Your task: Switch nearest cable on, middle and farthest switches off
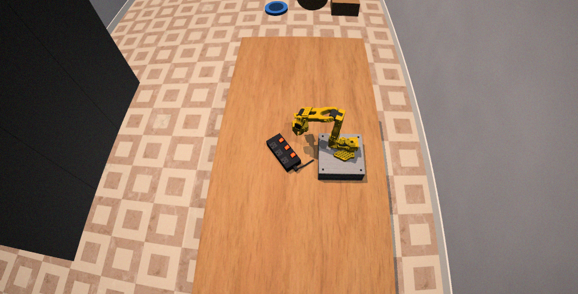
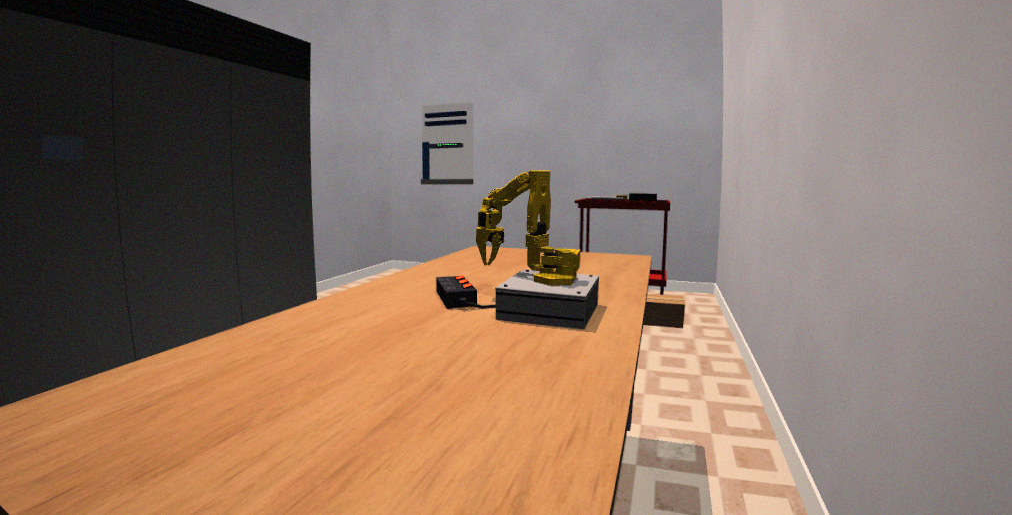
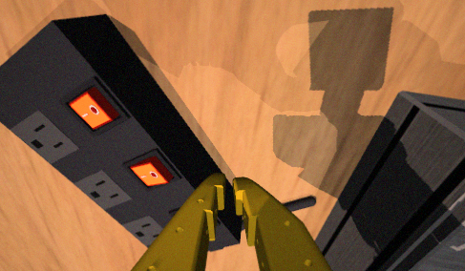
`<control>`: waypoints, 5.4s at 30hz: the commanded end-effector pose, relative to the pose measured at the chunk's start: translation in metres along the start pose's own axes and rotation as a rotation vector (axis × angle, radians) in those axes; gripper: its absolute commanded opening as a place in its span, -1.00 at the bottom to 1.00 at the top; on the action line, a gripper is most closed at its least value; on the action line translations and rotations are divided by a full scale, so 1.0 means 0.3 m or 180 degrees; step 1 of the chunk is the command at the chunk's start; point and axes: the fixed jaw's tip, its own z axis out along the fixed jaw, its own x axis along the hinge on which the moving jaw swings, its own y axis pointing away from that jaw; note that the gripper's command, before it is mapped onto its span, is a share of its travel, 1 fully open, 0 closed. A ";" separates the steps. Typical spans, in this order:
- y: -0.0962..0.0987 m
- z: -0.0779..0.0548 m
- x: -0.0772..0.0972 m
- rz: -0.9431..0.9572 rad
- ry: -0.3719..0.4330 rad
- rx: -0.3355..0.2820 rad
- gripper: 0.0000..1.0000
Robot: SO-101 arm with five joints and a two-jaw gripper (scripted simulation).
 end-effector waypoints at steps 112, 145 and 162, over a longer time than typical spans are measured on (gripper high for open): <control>0.145 0.078 0.113 -0.0297 0.0118 0.0200 -1.00; 0.144 0.104 0.116 -0.0308 0.0118 0.0200 -1.00; 0.142 0.110 0.117 -0.0309 0.0118 0.0200 -1.00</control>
